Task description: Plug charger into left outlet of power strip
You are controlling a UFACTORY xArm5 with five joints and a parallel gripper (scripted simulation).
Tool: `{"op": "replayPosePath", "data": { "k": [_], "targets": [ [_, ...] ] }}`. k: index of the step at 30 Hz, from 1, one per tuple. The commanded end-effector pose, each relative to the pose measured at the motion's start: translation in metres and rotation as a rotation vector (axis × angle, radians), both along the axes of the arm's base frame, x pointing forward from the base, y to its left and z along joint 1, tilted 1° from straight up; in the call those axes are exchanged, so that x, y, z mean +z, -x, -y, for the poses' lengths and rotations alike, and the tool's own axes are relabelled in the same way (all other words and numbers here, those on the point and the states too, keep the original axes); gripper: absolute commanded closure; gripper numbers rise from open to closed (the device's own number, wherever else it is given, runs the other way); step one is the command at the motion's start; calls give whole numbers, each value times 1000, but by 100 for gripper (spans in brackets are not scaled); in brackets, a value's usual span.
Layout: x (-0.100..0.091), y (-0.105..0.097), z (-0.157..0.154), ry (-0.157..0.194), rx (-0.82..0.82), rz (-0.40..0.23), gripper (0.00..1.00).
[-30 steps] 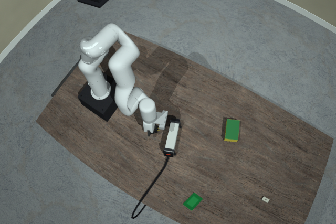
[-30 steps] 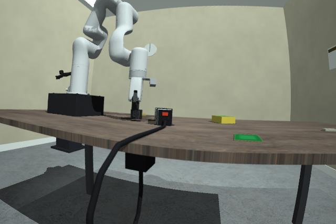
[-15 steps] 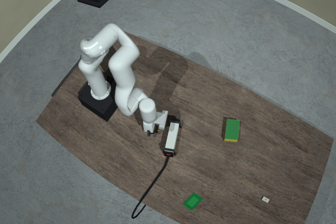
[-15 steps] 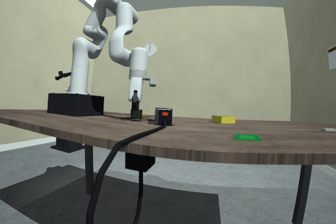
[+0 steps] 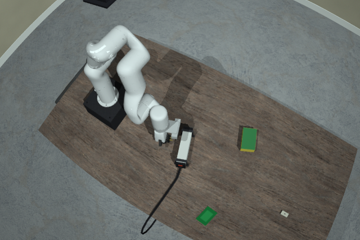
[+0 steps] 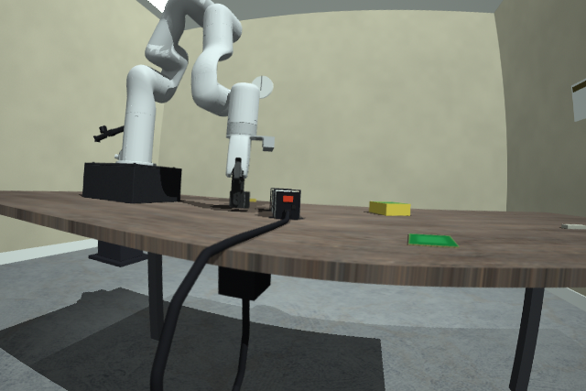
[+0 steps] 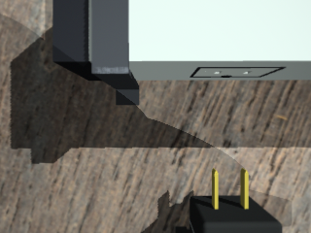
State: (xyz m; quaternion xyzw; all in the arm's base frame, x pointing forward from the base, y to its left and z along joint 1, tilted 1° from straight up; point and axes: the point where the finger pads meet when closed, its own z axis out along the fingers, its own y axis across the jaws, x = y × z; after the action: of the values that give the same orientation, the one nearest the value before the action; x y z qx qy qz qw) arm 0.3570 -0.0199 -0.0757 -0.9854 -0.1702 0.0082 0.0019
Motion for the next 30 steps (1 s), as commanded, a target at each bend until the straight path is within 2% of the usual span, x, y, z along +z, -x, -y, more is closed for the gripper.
{"op": "replayPosePath", "data": {
  "k": [1, 30],
  "targets": [
    [1, -4, -1, 0, 0, 4, 100],
    [0, -32, -9, 1, 0, 4, 100]
  ]
}}
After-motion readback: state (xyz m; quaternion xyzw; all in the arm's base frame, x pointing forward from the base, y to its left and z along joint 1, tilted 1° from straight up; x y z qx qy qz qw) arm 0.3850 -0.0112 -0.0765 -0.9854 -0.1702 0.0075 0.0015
